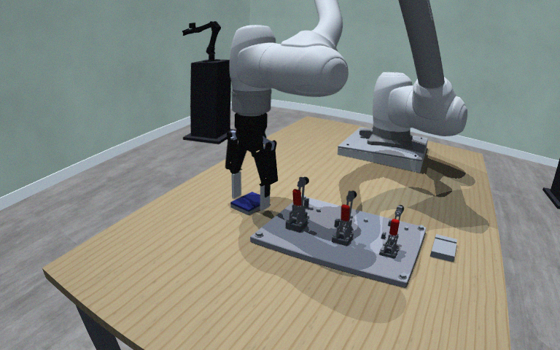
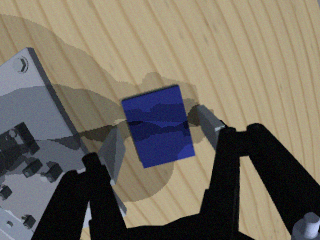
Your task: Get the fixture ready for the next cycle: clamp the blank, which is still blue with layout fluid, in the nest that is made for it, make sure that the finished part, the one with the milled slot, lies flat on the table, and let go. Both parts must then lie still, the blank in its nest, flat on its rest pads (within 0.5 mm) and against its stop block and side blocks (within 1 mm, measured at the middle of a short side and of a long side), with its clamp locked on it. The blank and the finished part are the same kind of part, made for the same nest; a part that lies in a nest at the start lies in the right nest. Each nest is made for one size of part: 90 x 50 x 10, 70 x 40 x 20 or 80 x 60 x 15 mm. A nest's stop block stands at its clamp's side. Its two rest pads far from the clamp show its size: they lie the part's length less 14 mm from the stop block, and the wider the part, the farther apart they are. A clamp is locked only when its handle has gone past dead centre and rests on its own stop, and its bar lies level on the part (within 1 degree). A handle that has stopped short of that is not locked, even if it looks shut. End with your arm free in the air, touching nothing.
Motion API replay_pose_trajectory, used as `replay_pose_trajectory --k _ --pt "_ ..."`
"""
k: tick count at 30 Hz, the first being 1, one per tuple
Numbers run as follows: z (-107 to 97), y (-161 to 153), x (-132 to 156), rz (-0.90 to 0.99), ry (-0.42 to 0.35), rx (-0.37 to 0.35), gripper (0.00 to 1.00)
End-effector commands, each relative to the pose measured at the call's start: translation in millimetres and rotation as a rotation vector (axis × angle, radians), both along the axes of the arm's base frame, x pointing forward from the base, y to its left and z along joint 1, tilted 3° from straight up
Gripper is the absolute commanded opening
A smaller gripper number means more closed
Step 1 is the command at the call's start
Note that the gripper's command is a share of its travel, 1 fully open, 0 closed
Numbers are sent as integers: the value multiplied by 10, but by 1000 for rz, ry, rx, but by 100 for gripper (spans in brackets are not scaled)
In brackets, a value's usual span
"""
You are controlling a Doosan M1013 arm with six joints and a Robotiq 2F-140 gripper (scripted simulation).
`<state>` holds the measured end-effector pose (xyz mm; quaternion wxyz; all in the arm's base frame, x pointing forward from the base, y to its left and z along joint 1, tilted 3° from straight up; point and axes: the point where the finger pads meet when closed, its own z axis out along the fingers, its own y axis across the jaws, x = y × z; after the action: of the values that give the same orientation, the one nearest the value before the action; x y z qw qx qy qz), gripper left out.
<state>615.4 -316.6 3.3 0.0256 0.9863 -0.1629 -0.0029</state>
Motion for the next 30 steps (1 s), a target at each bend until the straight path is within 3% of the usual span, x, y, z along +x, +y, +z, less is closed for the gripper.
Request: replay_pose_trajectory --k 1,5,6,30 --pt "1 0 0 0 0 0 58" --pt "1 0 0 0 0 0 58" --pt "1 0 0 0 0 0 0" --pt "1 0 0 0 0 0 0"
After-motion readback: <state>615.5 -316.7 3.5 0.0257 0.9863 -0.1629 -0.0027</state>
